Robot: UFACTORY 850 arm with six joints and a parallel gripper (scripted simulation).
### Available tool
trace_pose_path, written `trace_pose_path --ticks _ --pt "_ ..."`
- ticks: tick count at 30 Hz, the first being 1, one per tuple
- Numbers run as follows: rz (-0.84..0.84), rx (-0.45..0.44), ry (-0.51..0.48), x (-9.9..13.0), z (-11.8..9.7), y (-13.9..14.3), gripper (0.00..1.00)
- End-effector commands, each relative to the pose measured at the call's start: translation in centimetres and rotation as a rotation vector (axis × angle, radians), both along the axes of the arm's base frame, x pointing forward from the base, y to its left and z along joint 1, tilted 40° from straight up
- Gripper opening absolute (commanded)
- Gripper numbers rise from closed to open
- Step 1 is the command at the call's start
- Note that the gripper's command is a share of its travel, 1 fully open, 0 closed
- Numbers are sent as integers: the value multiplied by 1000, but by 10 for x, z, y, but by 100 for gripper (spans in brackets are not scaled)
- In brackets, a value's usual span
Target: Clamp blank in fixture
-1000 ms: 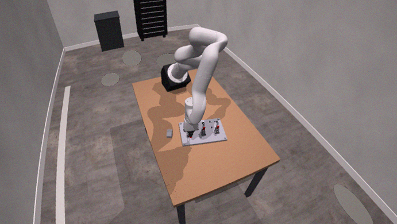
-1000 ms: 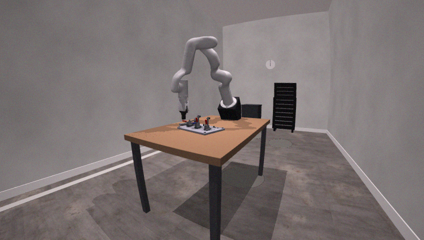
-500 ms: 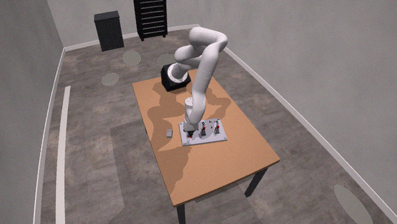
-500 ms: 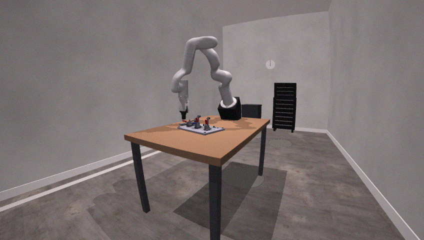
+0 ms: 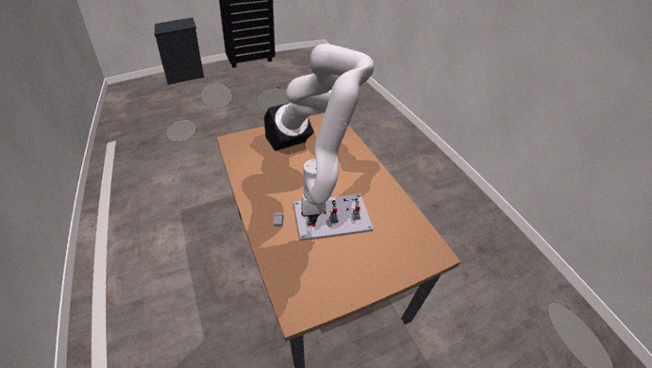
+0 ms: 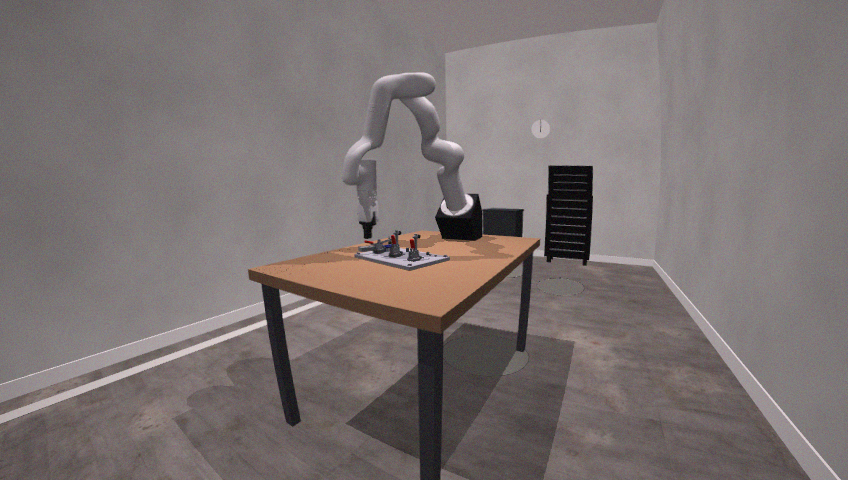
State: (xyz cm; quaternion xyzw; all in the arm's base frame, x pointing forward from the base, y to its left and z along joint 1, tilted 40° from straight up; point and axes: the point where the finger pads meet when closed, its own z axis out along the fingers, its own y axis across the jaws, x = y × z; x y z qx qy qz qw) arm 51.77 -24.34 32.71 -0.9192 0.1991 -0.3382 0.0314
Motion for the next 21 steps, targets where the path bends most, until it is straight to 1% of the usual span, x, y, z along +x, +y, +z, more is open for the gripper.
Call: trace_pose_path --ticks 1,21 --pt "0 -1 -1 -2 4 0 0" --pt "0 -1 -1 -4 6 0 0"
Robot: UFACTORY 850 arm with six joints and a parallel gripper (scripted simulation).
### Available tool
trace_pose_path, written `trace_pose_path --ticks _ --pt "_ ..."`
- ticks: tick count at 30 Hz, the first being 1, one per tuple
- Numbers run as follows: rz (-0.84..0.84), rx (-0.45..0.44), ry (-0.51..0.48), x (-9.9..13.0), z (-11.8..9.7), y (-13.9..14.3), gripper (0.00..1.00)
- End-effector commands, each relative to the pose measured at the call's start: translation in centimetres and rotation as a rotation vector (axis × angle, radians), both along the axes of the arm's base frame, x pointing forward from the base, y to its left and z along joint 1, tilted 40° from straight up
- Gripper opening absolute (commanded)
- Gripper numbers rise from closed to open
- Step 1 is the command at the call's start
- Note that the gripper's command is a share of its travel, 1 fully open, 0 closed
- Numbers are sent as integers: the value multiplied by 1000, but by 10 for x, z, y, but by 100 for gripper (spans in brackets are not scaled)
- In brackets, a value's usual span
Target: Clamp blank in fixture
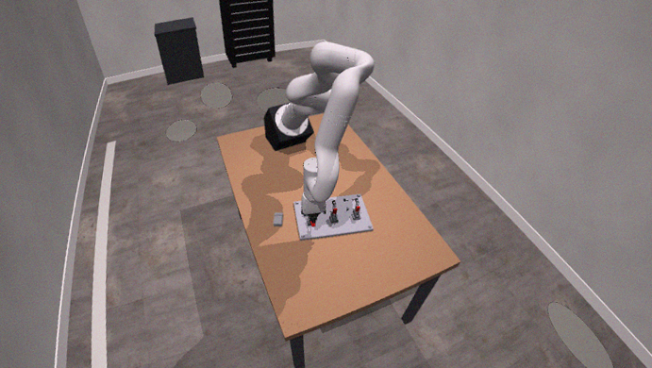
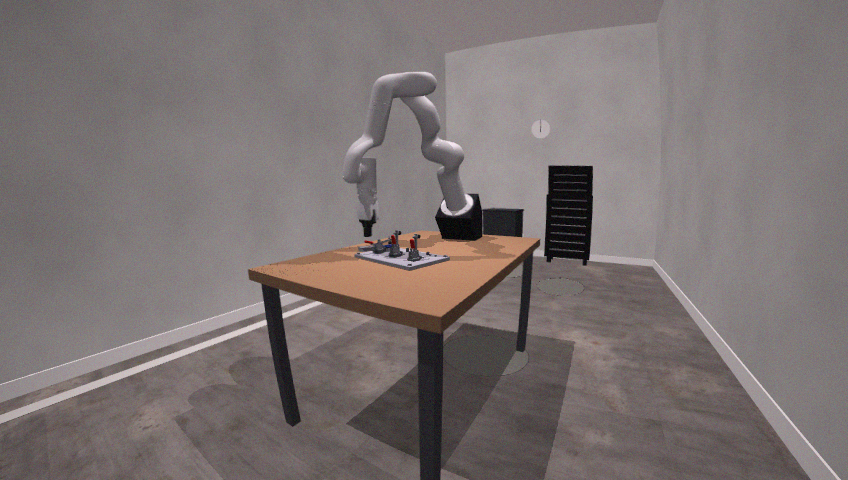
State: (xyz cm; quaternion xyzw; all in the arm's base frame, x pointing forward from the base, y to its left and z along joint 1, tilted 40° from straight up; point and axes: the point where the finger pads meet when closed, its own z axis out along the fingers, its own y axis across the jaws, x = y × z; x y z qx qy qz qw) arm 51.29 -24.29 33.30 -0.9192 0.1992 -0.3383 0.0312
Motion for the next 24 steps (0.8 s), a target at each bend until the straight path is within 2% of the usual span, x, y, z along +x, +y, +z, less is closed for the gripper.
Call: trace_pose_path --ticks 1,24 --pt "0 -1 -1 1 0 0 0" --pt "0 -1 -1 5 -5 -1 0"
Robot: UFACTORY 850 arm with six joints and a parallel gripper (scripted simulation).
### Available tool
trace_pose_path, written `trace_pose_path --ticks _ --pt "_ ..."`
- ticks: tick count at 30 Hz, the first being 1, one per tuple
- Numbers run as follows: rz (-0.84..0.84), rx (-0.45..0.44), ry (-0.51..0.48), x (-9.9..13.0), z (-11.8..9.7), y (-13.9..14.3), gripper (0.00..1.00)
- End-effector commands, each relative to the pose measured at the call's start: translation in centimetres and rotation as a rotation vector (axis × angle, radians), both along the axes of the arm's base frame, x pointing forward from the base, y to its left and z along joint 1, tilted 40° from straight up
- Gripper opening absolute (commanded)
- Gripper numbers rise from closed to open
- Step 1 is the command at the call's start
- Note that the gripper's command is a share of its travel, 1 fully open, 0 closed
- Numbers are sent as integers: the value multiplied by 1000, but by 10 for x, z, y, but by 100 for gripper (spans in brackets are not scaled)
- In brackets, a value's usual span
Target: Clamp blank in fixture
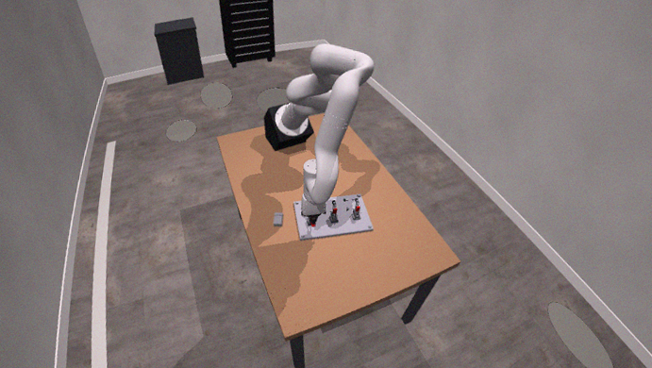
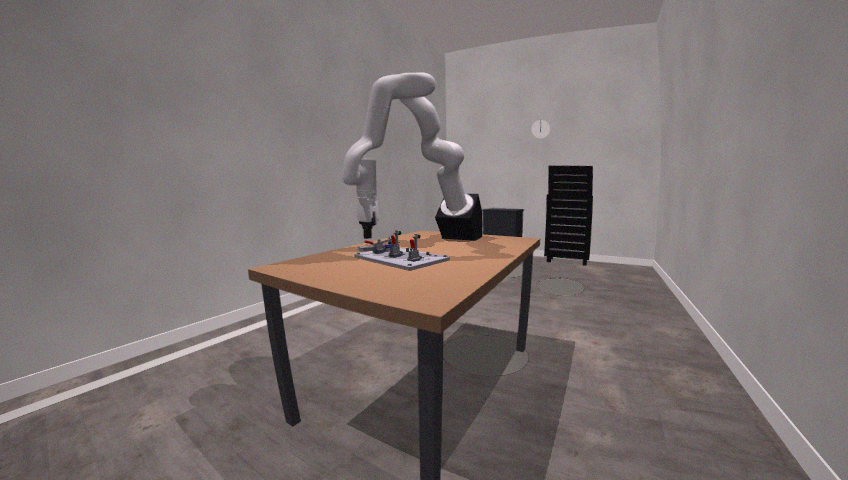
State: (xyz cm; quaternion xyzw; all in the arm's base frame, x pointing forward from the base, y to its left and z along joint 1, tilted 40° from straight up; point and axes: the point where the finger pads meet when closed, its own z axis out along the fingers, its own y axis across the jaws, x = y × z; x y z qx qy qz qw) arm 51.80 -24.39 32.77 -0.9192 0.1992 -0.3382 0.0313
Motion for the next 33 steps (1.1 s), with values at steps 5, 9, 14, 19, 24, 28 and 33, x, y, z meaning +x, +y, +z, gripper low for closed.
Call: trace_pose_path --ticks 5,9,14,19,24,28,33 --pt "0 -1 -1 1 0 0 0" --pt "0 -1 -1 2 -1 0 0" --pt "0 -1 -1 2 -1 0 0" --pt "0 -1 -1 2 -1 0 0" --pt "0 -1 -1 3 -2 0 0" --pt "0 -1 -1 3 -2 -1 0" --pt "0 -1 -1 3 -2 -1 0"
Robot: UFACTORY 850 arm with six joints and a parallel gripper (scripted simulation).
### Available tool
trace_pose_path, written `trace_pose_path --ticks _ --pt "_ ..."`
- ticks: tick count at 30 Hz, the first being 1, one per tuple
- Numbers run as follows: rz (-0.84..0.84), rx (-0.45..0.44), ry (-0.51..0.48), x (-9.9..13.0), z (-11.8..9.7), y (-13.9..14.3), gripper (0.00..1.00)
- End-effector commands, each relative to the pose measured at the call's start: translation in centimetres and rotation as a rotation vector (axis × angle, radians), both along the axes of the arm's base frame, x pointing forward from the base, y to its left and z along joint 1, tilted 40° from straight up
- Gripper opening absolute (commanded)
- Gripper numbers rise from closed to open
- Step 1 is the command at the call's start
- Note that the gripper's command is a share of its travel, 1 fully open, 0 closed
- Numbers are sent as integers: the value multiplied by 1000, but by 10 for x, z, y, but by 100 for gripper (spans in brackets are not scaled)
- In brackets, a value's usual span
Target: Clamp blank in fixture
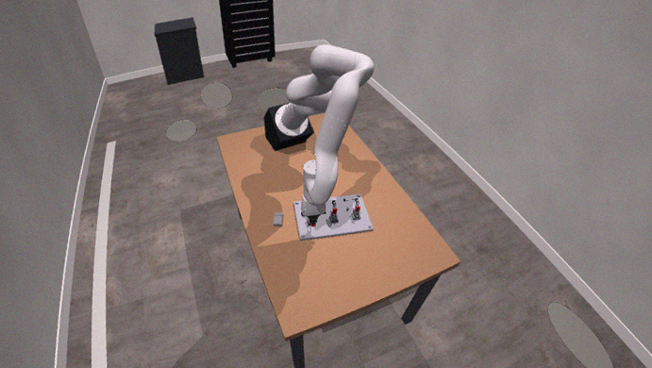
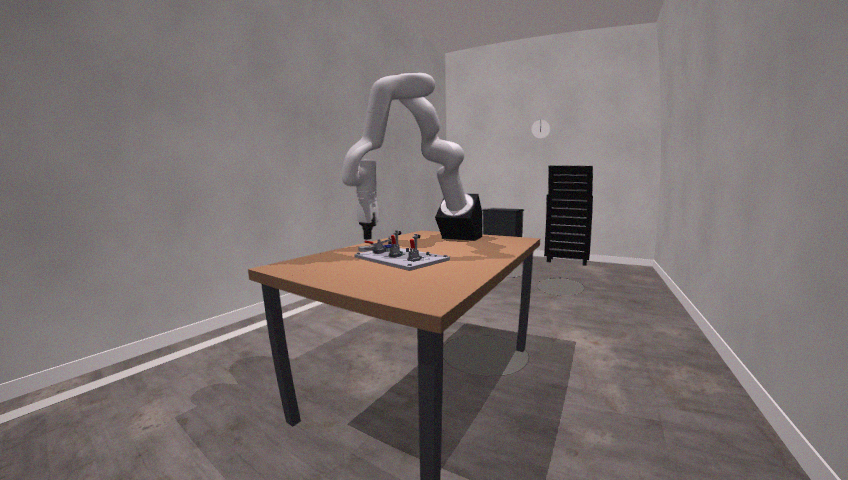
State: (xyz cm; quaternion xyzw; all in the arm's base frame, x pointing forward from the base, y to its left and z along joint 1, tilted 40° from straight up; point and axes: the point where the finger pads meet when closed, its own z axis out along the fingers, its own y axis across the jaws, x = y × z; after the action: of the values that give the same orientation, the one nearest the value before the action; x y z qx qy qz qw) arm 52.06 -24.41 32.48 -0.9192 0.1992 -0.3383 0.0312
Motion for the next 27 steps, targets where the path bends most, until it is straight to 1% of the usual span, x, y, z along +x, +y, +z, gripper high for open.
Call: trace_pose_path --ticks 1,27 --pt "0 -1 -1 0 1 0 0" --pt "0 -1 -1 3 -2 -1 0"
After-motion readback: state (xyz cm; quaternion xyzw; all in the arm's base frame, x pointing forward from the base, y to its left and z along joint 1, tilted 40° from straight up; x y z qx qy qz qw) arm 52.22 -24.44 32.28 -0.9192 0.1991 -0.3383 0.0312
